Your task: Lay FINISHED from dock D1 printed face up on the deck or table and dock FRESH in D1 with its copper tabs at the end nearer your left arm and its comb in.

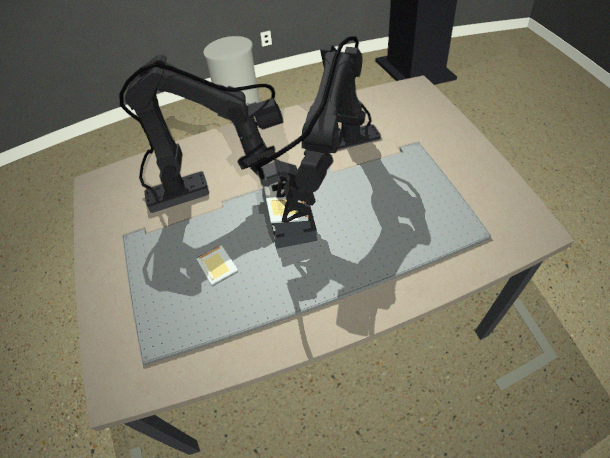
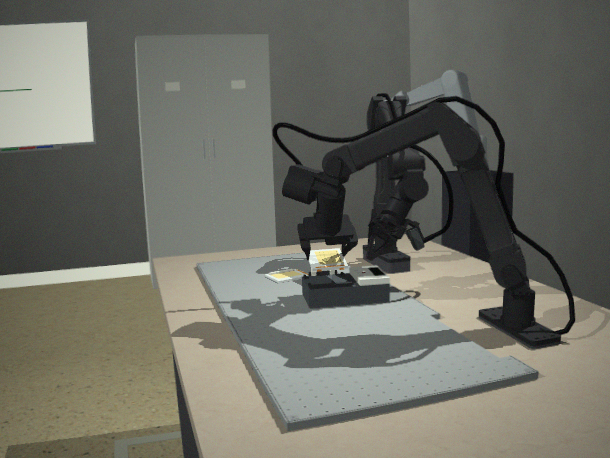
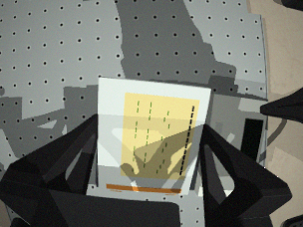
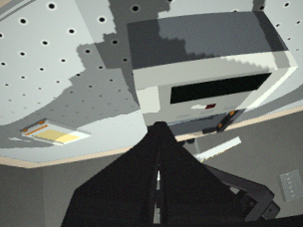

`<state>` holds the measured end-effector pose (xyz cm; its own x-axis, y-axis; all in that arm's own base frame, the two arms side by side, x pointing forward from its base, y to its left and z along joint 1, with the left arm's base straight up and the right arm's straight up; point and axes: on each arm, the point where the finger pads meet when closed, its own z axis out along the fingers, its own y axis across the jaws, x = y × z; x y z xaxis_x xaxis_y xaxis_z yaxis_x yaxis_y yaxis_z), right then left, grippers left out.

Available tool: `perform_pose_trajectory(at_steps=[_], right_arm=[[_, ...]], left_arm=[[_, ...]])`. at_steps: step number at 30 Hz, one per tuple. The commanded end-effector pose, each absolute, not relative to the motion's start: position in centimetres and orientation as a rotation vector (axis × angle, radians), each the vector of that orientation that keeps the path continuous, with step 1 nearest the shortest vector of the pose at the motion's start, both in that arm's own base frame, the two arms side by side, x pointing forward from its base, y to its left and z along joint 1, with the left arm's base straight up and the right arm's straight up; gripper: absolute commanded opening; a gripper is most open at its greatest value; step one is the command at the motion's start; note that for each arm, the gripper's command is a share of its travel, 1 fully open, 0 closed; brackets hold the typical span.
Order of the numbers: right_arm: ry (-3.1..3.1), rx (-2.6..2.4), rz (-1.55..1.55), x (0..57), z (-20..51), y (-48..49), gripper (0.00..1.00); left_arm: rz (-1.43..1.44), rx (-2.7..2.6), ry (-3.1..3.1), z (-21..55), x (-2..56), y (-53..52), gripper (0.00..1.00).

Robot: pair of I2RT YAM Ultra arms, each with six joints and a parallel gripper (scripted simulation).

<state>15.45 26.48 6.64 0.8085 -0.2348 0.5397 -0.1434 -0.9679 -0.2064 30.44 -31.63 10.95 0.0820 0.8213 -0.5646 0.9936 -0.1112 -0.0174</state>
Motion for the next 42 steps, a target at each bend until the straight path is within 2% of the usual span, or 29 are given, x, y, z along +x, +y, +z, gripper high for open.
perform_pose_trajectory(at_steps=[1,42], right_arm=[[0.323,-2.810,-0.893,16.1,7.5,27.3,0.00],[0.313,-2.787,-0.892,14.3,10.1,27.0,0.00]], left_arm=[[-0.629,1.974,1.736,12.4,30.8,-32.2,0.00],[-0.629,1.974,1.736,12.4,30.8,-32.2,0.00]])
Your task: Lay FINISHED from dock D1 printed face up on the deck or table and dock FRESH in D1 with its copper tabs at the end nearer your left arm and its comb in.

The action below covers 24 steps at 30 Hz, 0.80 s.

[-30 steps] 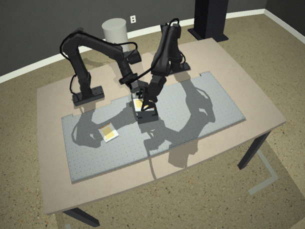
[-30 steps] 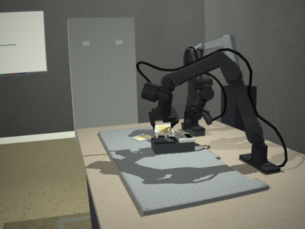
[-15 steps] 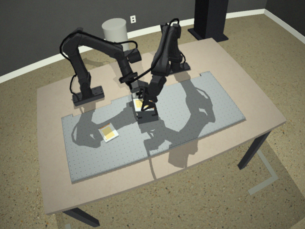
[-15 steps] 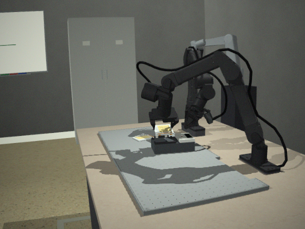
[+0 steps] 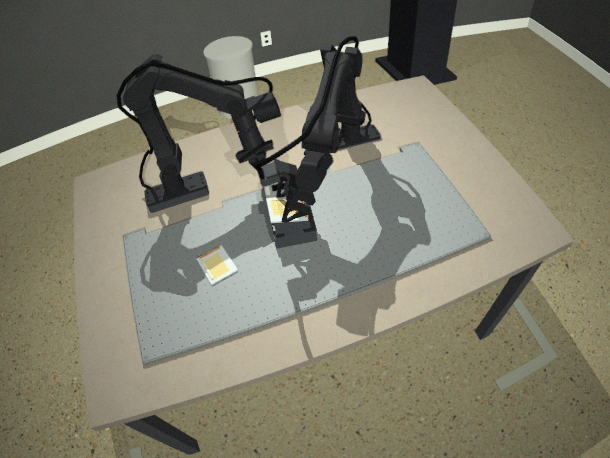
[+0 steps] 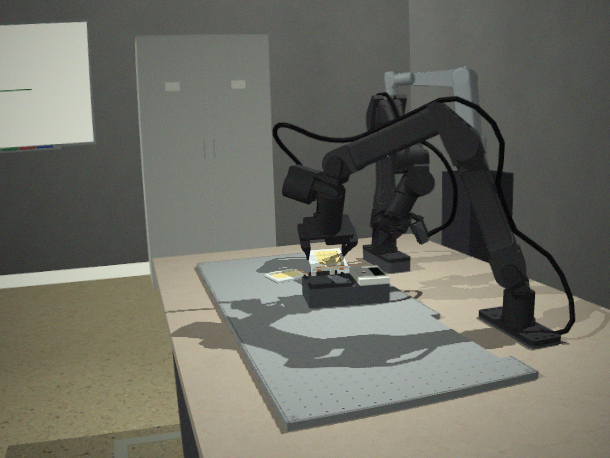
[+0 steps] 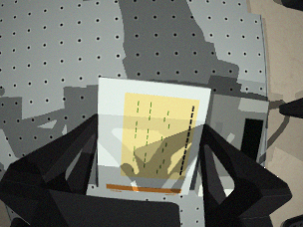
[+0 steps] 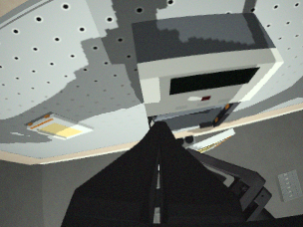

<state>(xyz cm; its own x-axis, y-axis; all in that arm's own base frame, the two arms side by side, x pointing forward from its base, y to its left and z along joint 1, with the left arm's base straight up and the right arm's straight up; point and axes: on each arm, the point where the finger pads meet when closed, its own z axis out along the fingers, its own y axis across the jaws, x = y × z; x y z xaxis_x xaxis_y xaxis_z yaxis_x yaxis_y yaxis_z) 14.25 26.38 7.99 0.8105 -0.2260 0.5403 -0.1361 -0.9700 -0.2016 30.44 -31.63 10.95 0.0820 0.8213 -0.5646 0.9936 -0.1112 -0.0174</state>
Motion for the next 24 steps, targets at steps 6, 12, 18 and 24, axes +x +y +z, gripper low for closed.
perform_pose_trajectory(at_steps=[6,12,18,24], right_arm=[[0.317,-2.778,-0.889,14.1,10.4,27.0,0.00],[0.317,-2.778,-0.889,13.8,11.0,26.9,0.00],[0.317,-2.778,-0.889,13.5,11.5,26.8,0.00],[0.316,-2.780,-0.888,13.3,11.8,26.8,0.00]], left_arm=[[-0.629,1.974,1.736,12.4,30.8,-32.2,0.00],[-0.629,1.974,1.736,12.4,30.8,-32.2,0.00],[-0.629,1.974,1.736,12.4,30.8,-32.2,0.00],[-0.629,1.974,1.736,12.4,30.8,-32.2,0.00]])
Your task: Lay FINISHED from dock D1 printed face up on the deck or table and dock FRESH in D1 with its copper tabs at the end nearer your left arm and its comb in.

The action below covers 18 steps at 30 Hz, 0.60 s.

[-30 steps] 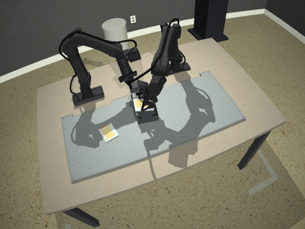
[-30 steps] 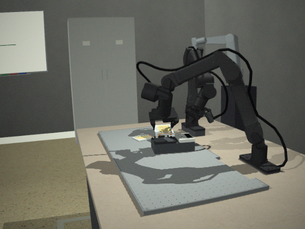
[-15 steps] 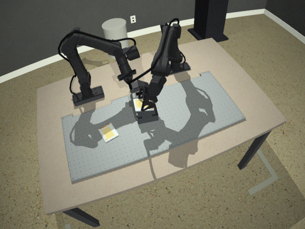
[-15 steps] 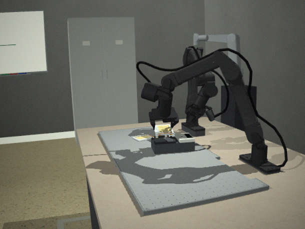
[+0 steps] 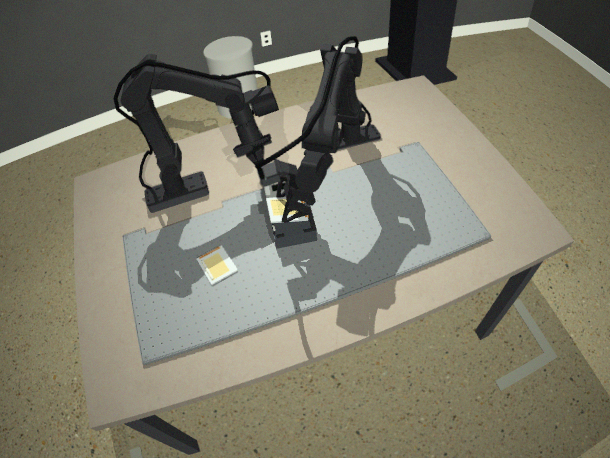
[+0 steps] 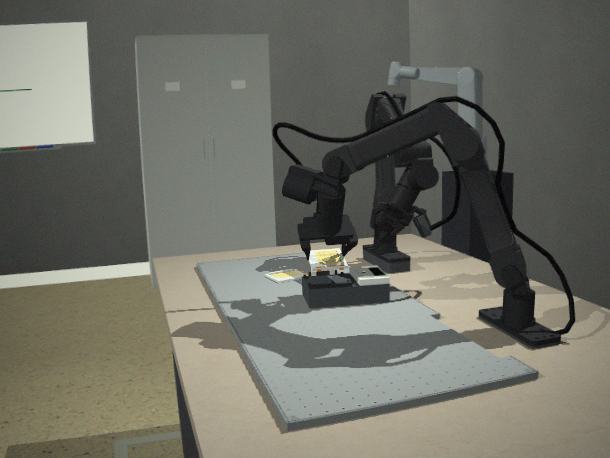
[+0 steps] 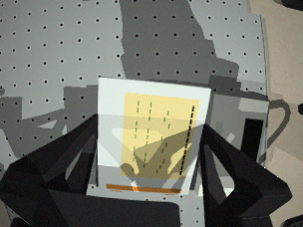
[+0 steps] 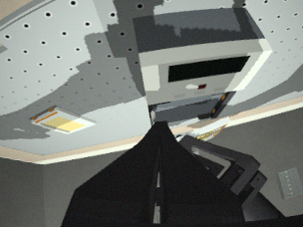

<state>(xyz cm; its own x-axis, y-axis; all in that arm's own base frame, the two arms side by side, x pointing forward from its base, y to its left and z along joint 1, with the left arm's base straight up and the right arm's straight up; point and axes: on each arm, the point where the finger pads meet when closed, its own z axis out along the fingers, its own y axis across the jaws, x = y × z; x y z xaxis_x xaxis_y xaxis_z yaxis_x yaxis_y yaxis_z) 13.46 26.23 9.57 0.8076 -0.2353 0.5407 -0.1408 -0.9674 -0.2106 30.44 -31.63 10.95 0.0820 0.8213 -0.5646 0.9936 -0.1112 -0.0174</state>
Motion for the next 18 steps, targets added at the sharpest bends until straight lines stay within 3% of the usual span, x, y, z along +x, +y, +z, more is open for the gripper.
perform_pose_trajectory(at_steps=[1,18], right_arm=[[0.316,-2.780,-0.888,13.2,11.9,26.7,0.00],[0.316,-2.780,-0.888,12.6,13.1,26.6,0.00]], left_arm=[[-0.629,1.974,1.736,12.4,30.8,-32.2,0.00],[-0.629,1.974,1.736,12.4,30.8,-32.2,0.00]])
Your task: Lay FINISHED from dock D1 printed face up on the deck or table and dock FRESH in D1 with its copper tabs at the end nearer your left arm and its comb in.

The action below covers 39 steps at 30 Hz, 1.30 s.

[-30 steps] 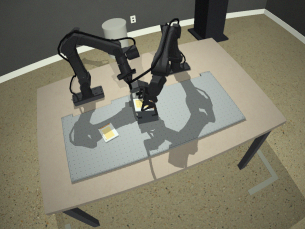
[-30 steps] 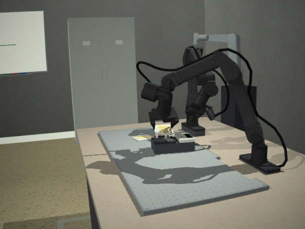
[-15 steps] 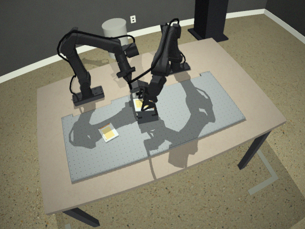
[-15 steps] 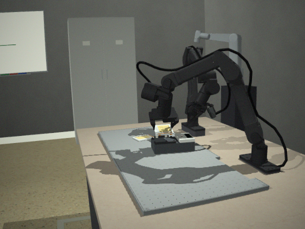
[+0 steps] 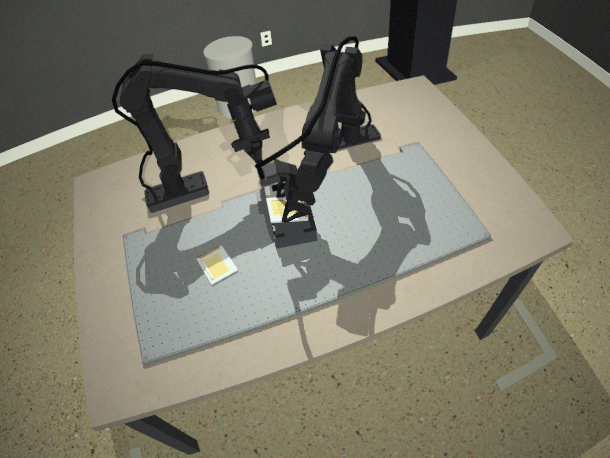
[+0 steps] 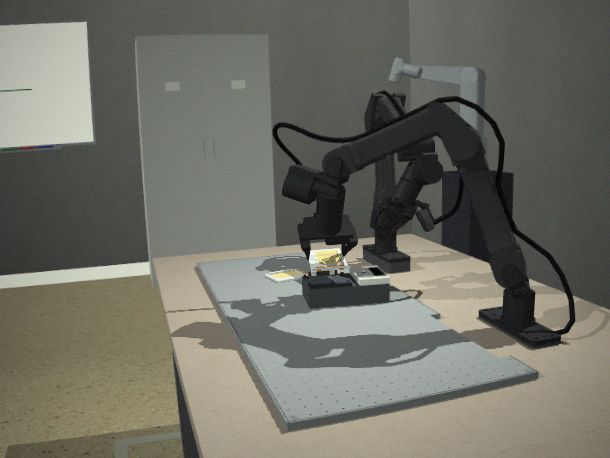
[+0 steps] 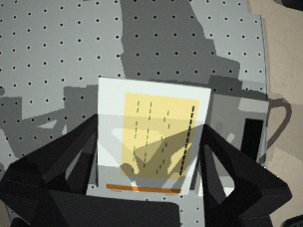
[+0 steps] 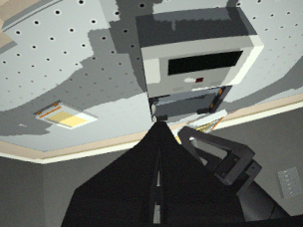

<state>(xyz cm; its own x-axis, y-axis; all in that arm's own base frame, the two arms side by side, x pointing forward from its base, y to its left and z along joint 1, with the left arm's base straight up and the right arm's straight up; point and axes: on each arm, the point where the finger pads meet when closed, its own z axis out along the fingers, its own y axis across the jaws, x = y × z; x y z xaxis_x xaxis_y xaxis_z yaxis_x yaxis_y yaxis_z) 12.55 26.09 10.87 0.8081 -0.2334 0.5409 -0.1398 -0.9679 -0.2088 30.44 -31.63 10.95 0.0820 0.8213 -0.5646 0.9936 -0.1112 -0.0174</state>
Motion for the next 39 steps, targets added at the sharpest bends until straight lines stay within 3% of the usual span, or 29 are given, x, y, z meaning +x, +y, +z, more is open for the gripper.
perform_pose_trajectory(at_steps=[1,39], right_arm=[[0.316,-2.780,-0.888,12.6,13.3,26.6,0.00],[0.307,-2.777,-0.883,12.5,16.5,26.5,0.00]], left_arm=[[-0.629,1.974,1.736,12.4,30.8,-32.2,0.00],[-0.629,1.974,1.736,12.4,30.8,-32.2,0.00]])
